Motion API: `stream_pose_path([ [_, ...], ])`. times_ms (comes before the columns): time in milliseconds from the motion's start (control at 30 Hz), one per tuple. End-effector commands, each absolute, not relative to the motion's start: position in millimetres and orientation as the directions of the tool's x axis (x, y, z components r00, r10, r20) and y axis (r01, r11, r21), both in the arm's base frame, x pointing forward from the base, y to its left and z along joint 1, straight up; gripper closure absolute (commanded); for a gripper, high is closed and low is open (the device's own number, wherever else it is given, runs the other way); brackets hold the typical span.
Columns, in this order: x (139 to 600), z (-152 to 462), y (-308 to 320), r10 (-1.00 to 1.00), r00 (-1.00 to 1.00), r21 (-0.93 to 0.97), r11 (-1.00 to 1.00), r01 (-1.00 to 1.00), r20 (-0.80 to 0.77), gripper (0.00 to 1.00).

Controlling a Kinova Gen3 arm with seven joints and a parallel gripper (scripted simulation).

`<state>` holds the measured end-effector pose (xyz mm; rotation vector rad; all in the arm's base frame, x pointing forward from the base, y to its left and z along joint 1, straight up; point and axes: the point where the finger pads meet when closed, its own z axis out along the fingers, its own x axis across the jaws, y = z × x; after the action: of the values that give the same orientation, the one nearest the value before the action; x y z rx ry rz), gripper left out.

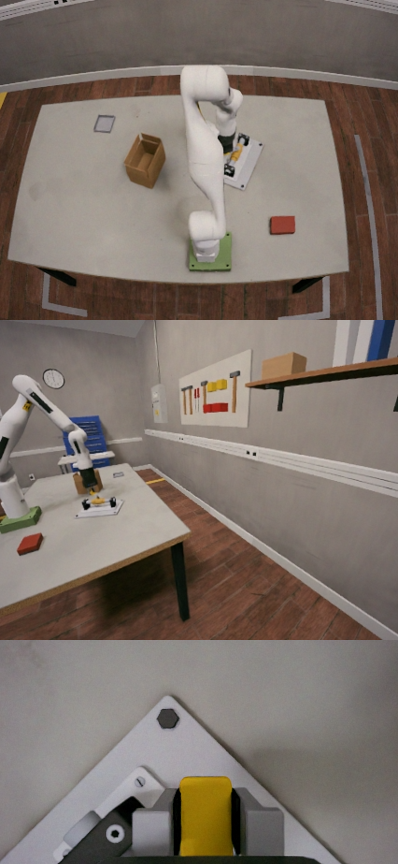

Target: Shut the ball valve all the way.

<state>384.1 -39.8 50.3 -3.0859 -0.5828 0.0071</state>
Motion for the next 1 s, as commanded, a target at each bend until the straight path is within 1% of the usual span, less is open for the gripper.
stream_pose_path([
  [0, 387, 51, -39, 0.340, 0.941, -0.001, -0.941, 0.340, -0.001, 1.00],
  [967, 400, 51, -35, 0.181, 0.983, -0.001, -0.983, 0.181, -0.001, 1.00],
])
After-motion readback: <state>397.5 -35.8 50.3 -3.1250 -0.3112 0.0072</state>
